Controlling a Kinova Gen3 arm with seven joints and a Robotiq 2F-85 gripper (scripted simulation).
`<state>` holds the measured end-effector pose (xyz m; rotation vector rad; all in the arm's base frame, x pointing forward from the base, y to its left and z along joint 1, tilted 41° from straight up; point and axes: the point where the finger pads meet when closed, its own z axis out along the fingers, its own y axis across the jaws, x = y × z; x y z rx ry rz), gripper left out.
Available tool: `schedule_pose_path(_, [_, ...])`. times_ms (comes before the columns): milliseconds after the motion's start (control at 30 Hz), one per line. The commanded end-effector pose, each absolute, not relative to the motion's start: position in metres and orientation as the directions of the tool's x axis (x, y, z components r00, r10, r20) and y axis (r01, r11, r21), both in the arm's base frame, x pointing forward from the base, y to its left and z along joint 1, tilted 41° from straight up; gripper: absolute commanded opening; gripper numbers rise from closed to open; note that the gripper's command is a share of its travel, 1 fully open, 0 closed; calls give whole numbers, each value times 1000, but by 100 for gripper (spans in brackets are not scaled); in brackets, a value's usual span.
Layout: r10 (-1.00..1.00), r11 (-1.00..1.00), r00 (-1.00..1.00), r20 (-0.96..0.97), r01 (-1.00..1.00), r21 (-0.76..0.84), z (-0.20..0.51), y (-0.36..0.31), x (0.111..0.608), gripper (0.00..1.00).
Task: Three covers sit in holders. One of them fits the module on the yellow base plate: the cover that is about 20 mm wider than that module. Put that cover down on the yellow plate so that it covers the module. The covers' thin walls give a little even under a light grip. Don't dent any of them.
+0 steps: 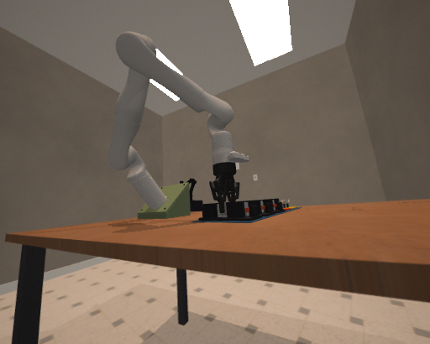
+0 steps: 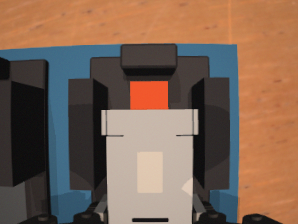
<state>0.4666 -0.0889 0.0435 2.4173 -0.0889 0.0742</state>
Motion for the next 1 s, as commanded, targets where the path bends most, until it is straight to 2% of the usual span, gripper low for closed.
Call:
schedule_pose_path(0, [-43, -749, 996, 79, -84, 657, 44, -88, 467, 0])
schedule_pose_path(967, [-43, -749, 996, 79, -84, 657, 75, -61, 466, 0])
